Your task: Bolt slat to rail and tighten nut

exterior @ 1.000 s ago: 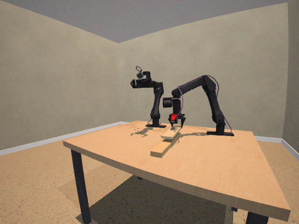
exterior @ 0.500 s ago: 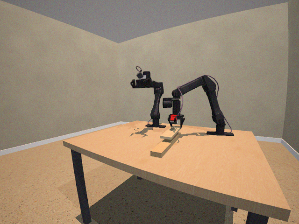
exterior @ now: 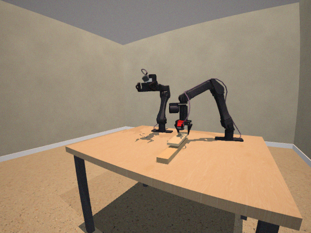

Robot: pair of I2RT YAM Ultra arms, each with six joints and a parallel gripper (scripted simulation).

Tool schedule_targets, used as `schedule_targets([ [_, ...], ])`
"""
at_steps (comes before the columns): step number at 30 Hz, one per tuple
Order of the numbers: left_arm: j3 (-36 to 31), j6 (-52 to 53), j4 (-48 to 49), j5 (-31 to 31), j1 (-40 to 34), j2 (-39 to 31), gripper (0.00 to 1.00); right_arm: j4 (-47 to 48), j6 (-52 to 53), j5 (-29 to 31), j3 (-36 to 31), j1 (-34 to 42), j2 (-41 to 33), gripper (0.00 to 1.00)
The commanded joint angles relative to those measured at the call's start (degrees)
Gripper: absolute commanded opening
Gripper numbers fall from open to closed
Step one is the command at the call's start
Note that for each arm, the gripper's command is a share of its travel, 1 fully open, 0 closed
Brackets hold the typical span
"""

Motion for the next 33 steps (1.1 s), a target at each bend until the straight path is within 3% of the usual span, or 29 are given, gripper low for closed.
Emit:
schedule_targets([
  [1,0.3,-0.6,1.2,-1.3,0.0,-0.4,0.72,1.6,0.2,0.4,0.5,0.0,-0.6,1.00],
  [33,-1.6,-0.3,3.1,-1.3,0.0,0.3,0.72,1.6,0.2,0.4,0.5,0.0,-0.6,1.00],
])
